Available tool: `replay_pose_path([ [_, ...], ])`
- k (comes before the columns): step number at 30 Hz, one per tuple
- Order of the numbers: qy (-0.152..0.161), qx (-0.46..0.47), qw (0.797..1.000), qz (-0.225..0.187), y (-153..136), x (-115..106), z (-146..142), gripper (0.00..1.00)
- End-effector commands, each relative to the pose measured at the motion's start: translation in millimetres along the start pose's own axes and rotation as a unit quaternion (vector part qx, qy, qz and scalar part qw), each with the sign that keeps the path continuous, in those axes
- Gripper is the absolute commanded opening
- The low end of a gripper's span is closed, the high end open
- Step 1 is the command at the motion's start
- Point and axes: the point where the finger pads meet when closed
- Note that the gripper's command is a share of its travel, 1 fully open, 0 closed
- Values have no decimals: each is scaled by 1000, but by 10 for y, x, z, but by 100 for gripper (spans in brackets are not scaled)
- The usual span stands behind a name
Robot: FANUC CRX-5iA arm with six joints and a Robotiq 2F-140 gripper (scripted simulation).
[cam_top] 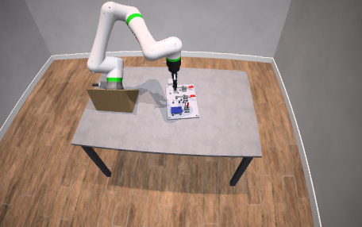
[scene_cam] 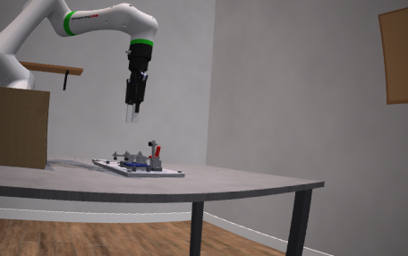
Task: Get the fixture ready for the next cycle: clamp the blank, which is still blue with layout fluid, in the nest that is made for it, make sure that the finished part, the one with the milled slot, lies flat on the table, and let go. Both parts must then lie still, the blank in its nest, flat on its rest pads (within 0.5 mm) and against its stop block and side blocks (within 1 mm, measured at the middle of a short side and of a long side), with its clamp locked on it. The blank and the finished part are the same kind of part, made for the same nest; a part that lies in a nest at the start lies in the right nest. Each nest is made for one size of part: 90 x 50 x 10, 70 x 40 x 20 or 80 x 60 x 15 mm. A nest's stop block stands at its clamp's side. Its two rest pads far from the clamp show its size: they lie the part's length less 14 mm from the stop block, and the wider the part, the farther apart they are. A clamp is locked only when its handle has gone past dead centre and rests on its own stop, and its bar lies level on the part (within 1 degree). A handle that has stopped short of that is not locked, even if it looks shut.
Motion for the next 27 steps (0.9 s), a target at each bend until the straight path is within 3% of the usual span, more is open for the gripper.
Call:
replay_pose_path([
  [1, 0, 0, 1000, 0, 2, -7, 7, 28],
  [14, 0, 0, 1000, 0, 87, -7, 547, 28],
  [27, 0, 0, 1000, 0, 91, -7, 566, 28],
])
Point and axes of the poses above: the point where the finger pads meet when closed, its own x axis out along the fingers, its own z axis across the jaws, y = z × x, and after that the axes turned 9 degrees about x, right-handed
